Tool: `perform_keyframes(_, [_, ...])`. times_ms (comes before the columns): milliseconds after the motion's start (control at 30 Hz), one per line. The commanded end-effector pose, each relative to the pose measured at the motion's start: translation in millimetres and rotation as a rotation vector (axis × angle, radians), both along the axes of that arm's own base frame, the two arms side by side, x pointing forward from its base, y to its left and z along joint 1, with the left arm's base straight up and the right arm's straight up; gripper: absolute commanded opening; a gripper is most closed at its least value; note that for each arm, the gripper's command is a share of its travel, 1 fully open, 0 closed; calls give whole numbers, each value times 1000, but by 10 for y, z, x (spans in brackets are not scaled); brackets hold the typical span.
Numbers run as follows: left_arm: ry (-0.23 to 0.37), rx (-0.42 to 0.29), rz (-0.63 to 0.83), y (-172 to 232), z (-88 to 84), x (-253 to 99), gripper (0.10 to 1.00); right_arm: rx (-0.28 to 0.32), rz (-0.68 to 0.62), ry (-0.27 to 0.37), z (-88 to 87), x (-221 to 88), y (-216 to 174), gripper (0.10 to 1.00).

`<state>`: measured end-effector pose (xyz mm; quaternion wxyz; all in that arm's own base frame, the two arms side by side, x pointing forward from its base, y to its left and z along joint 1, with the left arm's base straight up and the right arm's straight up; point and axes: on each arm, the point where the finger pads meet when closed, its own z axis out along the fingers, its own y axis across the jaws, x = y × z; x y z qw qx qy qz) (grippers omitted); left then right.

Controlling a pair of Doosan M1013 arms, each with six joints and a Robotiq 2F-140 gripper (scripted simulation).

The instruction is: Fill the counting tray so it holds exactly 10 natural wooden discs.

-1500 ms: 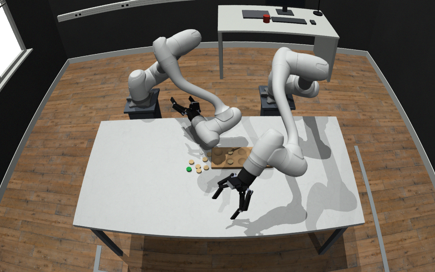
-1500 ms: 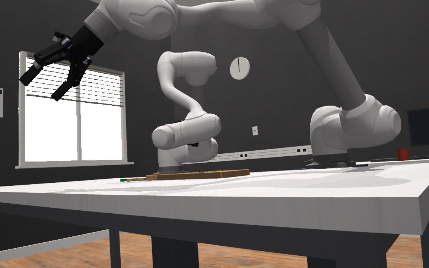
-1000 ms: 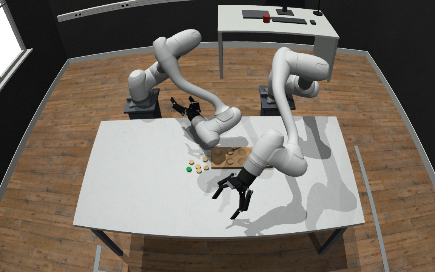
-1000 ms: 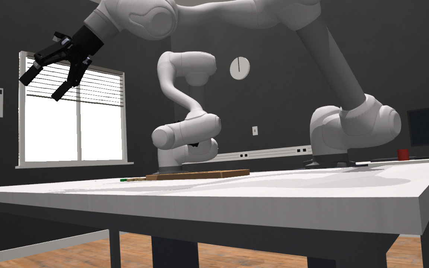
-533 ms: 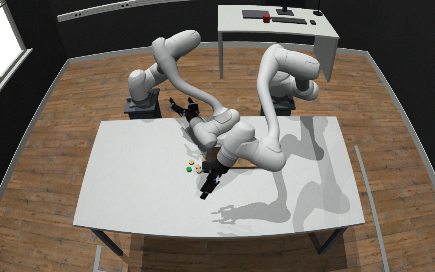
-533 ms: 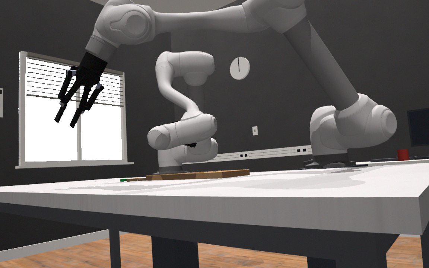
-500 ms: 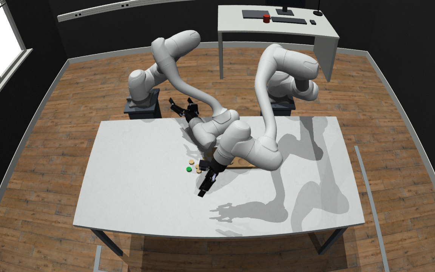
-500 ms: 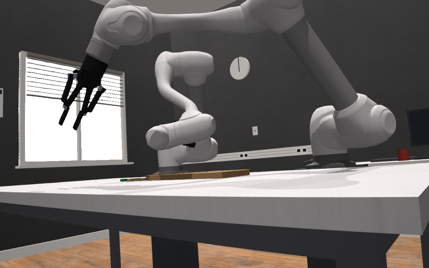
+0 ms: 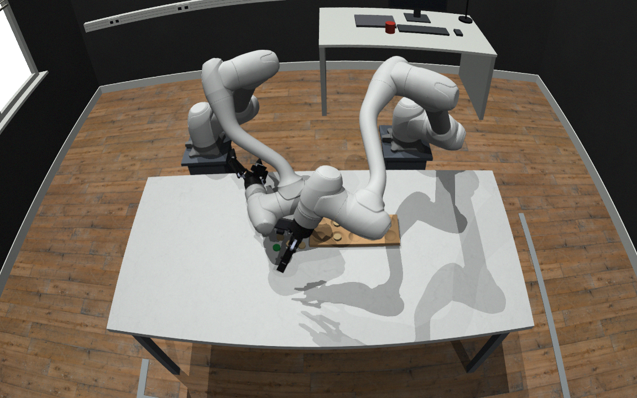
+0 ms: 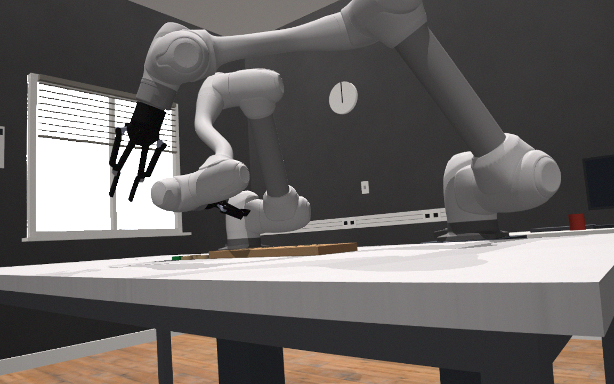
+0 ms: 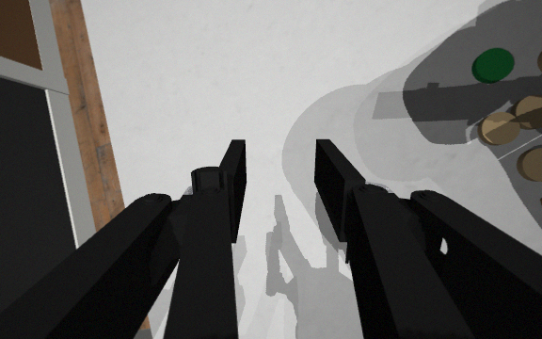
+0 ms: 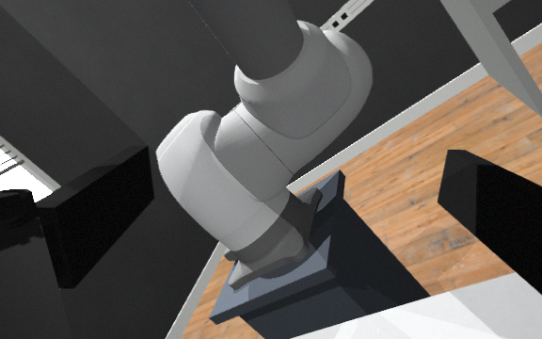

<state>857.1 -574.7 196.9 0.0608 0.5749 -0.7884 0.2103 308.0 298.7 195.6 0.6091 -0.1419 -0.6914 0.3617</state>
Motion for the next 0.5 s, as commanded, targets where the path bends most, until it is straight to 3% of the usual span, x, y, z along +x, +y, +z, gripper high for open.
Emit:
perform_keyframes(0, [-5, 1, 0, 4, 7, -6, 351, -91, -93, -78, -14, 230, -382, 1000])
perform_keyframes(100, [-5, 1, 0, 4, 7, -6, 351, -197, -195, -138, -46, 413, -774, 1000])
perform_keyframes(167, [-5, 1, 0, 4, 7, -6, 351, -197, -195, -138, -46, 413, -774, 1000])
perform_keyframes(200, [-24, 90, -176, -176, -143, -495, 351, -236, -233, -157, -58, 469, -918, 1000])
perform_keyframes(367, [-24, 90, -176, -176, -143, -495, 351, -464, -442, -235, -125, 678, -1718, 1000])
perform_keyframes(400, [-39, 174, -351, -305, -272, -964, 351, -515, -488, -247, -141, 702, -1892, 1000])
perform_keyframes(467, [-52, 249, -513, -373, -359, -1322, 351, -623, -581, -263, -172, 728, -2245, 1000])
